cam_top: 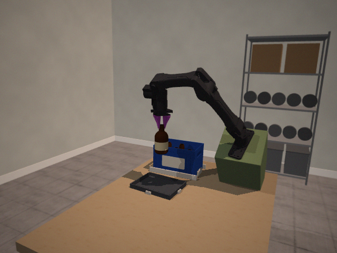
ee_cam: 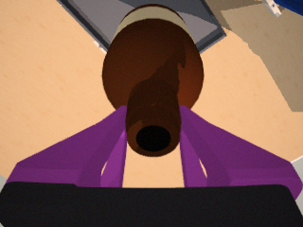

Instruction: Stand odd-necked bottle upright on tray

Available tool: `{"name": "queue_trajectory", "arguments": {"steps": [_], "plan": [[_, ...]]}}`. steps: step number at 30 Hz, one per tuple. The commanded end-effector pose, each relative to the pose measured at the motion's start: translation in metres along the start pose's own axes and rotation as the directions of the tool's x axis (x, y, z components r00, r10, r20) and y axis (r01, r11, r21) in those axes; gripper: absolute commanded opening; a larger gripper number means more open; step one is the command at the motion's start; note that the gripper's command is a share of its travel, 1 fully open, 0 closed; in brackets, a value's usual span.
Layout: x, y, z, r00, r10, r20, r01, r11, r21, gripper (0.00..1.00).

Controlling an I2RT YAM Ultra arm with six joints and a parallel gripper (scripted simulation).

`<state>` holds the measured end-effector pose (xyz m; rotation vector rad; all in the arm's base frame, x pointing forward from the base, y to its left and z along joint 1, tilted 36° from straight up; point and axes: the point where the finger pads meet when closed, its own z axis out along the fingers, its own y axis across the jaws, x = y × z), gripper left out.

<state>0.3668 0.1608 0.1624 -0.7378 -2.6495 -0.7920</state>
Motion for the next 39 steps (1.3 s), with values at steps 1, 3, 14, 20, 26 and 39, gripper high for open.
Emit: {"name": "queue_trajectory", "arguments": {"steps": [1,3,14,20,26,39], "plan": [[-0.003,0.0051,-0.0173,0.999,0.011,0.037,-0.01,1.0,-0.023,0.0],[-0.002,0.0061,-0.017,0.999,0.008,0.036,-0.008,1.0,-0.023,0.0],[-0.0012,0.0096,-0.0159,0.999,0.013,0.034,-0.013,1.0,-0.021,0.0],[0.0024,0.0129,-0.0175,0.999,0.005,0.037,-0.004,1.0,-0.024,0.0],[0.0004,0.0124,-0.0161,0.999,0.013,0.034,-0.012,1.0,-0.022,0.0],[0.0018,0.0147,-0.0161,0.999,0.01,0.035,-0.009,1.0,-0.022,0.0]]}}
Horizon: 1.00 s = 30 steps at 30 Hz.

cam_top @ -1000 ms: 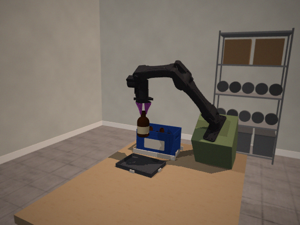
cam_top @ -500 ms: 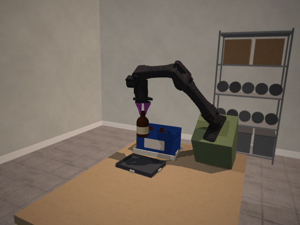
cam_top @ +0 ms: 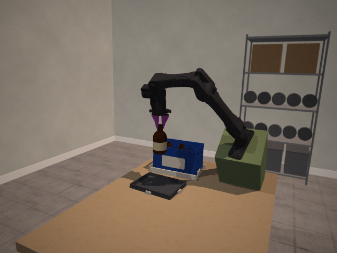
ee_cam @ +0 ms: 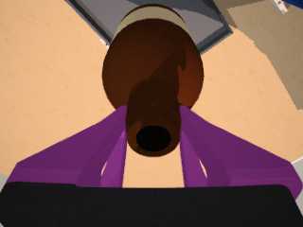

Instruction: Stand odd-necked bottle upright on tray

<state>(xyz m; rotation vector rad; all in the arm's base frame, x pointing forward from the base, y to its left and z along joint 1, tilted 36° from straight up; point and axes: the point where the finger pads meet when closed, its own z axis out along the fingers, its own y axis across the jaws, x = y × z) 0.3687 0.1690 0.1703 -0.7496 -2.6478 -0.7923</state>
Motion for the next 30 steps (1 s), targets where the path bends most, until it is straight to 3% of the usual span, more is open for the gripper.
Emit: {"name": "queue_trajectory", "arguments": {"steps": [1,30], "plan": [[-0.0029,0.0044,-0.0139,1.0,0.002,0.03,-0.002,1.0,-0.02,0.0],[-0.0022,0.0055,-0.0167,0.999,-0.002,0.037,0.002,1.0,-0.025,0.0]]}}
